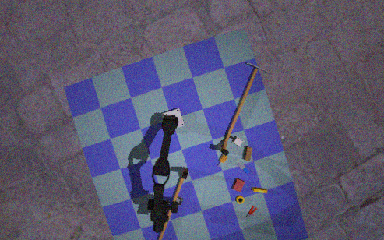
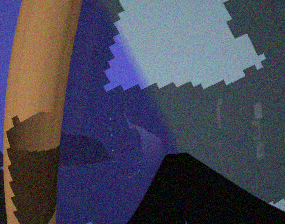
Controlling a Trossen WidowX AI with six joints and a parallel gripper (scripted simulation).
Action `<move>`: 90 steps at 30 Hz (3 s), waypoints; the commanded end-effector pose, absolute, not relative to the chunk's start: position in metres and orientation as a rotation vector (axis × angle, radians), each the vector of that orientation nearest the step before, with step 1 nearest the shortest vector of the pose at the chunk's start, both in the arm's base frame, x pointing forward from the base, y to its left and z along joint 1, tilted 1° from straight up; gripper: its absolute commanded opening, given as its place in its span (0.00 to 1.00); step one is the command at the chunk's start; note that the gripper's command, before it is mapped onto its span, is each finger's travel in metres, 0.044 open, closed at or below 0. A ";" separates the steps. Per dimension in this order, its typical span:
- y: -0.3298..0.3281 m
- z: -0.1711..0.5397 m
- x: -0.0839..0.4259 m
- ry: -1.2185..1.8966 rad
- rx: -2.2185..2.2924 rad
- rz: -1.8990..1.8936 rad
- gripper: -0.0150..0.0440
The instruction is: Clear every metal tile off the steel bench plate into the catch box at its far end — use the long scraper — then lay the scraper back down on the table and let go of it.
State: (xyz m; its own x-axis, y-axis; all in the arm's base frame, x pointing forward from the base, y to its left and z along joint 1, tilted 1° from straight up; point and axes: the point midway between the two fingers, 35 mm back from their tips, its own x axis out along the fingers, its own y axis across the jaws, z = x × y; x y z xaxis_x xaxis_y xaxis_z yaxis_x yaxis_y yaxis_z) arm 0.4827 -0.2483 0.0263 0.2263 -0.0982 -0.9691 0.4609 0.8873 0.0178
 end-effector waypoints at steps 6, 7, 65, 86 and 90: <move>-0.242 0.025 0.489 1.284 0.329 -0.399 0.25; -0.242 0.025 0.490 1.283 0.329 -0.399 0.25; -0.200 0.026 0.527 1.227 0.326 -0.396 0.25; -0.184 0.027 0.540 1.207 0.328 -0.393 0.25; -0.181 0.027 0.542 1.203 0.328 -0.393 0.25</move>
